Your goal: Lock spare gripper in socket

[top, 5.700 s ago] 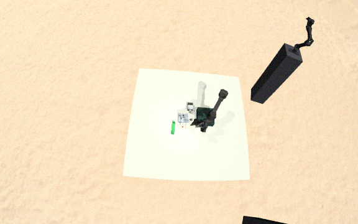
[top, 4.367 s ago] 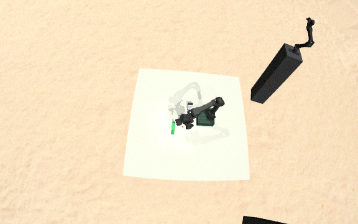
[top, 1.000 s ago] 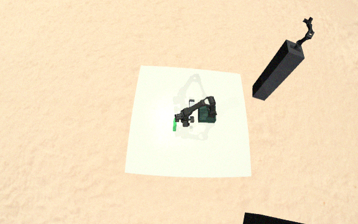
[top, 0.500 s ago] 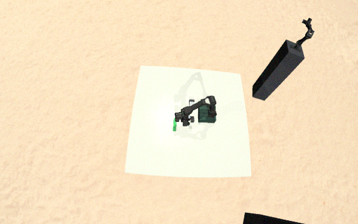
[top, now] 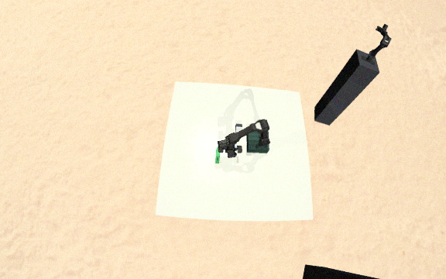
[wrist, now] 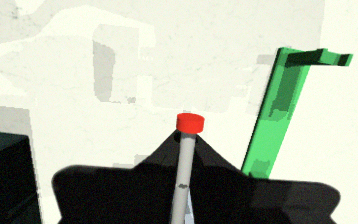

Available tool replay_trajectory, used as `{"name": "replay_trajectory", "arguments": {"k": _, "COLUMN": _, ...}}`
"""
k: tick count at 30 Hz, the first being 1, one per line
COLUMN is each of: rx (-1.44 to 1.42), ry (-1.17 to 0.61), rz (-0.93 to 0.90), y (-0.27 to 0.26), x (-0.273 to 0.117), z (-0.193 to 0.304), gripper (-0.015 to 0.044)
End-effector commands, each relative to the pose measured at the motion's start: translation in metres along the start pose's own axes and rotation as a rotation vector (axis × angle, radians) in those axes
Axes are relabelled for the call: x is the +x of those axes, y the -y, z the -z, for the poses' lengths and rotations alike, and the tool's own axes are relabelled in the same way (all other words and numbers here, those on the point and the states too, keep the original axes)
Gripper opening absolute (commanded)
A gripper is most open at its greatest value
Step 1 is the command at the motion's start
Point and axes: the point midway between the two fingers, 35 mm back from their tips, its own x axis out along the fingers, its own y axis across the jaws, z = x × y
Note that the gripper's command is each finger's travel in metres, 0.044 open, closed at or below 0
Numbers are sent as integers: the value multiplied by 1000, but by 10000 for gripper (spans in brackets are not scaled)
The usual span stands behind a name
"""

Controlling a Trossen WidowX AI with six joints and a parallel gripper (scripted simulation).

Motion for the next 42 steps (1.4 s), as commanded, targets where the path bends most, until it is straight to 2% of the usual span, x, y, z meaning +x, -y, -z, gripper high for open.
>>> {"name": "replay_trajectory", "arguments": {"k": 1, "rx": 1, "ry": 12, "rz": 0, "y": 0, "x": -1, "z": -4, "gripper": 0}}
{"name": "replay_trajectory", "arguments": {"k": 42, "rx": 2, "ry": 9, "rz": 1, "y": 0, "x": 1, "z": -34, "gripper": 0}}
